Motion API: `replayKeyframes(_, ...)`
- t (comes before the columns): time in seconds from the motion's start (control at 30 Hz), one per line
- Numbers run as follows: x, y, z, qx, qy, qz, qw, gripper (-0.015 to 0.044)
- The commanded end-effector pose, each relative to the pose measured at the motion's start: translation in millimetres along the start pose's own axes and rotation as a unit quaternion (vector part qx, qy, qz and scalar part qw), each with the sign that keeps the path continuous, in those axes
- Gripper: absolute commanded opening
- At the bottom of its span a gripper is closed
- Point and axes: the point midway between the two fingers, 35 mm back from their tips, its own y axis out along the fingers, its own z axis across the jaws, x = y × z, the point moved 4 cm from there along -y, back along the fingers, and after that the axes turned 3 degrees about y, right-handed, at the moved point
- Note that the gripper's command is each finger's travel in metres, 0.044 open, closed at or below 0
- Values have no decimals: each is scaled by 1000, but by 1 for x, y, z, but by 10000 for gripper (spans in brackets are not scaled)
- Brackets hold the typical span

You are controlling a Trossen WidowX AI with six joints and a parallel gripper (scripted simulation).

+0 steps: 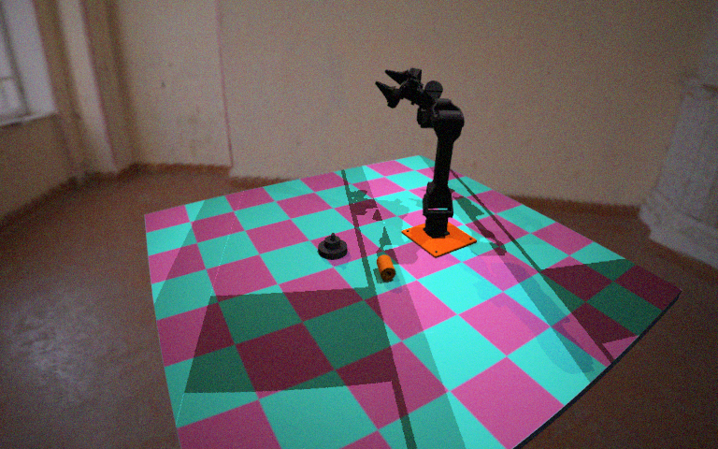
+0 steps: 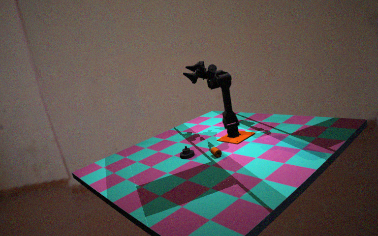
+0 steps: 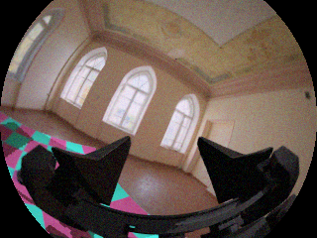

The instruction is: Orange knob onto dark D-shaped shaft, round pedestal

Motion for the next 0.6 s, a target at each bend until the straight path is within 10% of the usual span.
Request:
replayKeyframes(0.0, 0, 1, 0, 1, 2, -1, 1000, 426)
replayKeyframes(0.57, -54, 138, 148, 123, 232, 64, 963, 440)
